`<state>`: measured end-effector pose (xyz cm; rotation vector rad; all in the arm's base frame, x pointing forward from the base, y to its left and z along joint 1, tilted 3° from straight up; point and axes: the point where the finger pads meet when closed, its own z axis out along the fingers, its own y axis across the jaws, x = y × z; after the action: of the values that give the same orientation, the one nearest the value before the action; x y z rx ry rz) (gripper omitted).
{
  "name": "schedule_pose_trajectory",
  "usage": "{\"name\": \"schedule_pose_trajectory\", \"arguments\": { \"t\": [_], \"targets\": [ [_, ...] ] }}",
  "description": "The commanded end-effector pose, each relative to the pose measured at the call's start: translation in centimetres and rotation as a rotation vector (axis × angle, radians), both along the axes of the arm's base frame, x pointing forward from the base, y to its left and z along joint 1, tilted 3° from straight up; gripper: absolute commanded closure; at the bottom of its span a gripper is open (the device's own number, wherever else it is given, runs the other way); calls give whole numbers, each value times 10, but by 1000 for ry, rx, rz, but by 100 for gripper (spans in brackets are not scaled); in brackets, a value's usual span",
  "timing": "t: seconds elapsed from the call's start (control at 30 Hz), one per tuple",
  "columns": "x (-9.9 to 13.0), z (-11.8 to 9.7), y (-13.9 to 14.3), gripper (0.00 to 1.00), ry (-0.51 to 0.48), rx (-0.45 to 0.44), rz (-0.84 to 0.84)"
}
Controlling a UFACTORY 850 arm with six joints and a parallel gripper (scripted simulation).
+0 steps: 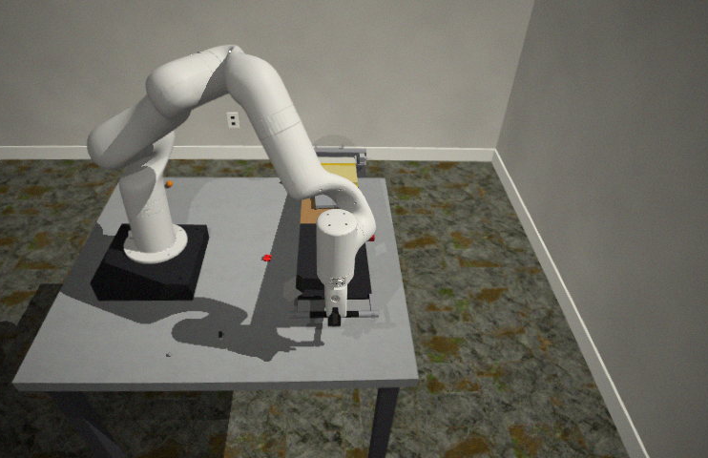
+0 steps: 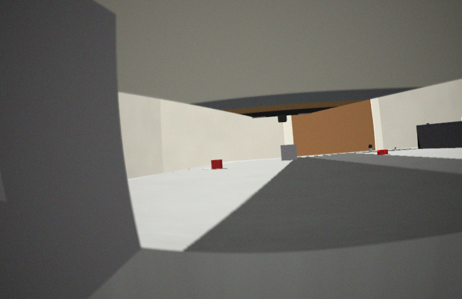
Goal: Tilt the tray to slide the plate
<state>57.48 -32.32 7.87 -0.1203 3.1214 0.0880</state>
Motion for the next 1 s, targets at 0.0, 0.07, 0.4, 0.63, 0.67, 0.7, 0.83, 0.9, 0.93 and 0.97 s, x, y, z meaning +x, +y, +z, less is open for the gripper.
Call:
{"name": "schedule_pose_trajectory", "arguments": {
  "t": [0.0, 0.07, 0.4, 0.63, 0.67, 0.7, 0.83, 0.9, 0.93, 0.97],
  "targets": [
    [1, 0, -1, 100, -2, -1, 0],
    [1, 8, 0, 100, -2, -1, 0],
    [1, 8, 0, 100, -2, -1, 0],
    [1, 0, -1, 100, -2, -1, 0],
    [1, -1, -1, 100, -2, -1, 0],
    [1, -1, -1, 100, -2, -1, 0],
    [1, -2, -1, 100, -2, -1, 0],
    [1, -3, -1, 100, -2, -1, 0],
    [1, -3, -1, 100, -2, -1, 0],
    [1, -4, -1, 100, -2, -1, 0]
  ]
}}
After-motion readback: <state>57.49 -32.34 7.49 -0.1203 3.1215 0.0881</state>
